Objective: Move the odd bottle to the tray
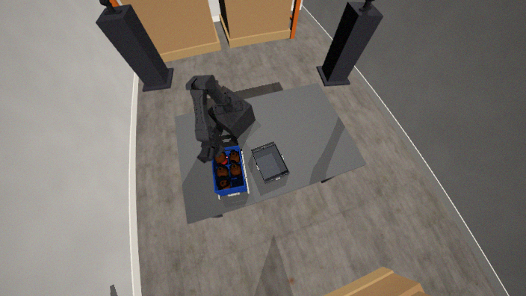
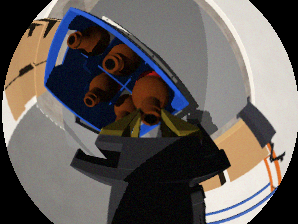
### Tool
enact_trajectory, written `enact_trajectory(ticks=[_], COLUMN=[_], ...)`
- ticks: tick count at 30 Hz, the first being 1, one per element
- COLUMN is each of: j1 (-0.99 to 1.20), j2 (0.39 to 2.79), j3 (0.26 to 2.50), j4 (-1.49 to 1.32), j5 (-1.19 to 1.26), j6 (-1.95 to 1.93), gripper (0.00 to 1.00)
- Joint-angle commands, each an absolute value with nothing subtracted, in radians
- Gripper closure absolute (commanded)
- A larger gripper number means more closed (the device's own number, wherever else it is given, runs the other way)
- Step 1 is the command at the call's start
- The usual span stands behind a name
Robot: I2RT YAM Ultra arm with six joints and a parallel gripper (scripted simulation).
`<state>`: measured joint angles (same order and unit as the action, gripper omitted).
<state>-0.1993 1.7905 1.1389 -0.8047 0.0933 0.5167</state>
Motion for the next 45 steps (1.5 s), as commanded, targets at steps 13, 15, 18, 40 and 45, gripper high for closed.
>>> enact_trajectory(ticks=[13,15,18,40,45], j1=[-0.18,-0.18,-0.178,-0.174,-0.173], j2=[1.719,1.719,1.715,1.7,1.699], j3=[1.23,1.23,1.239,1.277,1.28], j4=[-0.904,-0.904,-0.918,-0.972,-0.975], j5=[0.103,0.103,0.103,0.103,0.103], j6=[0.529,0.529,0.53,0.534,0.534], gripper=[1.0,1.0,1.0,1.0,1.0])
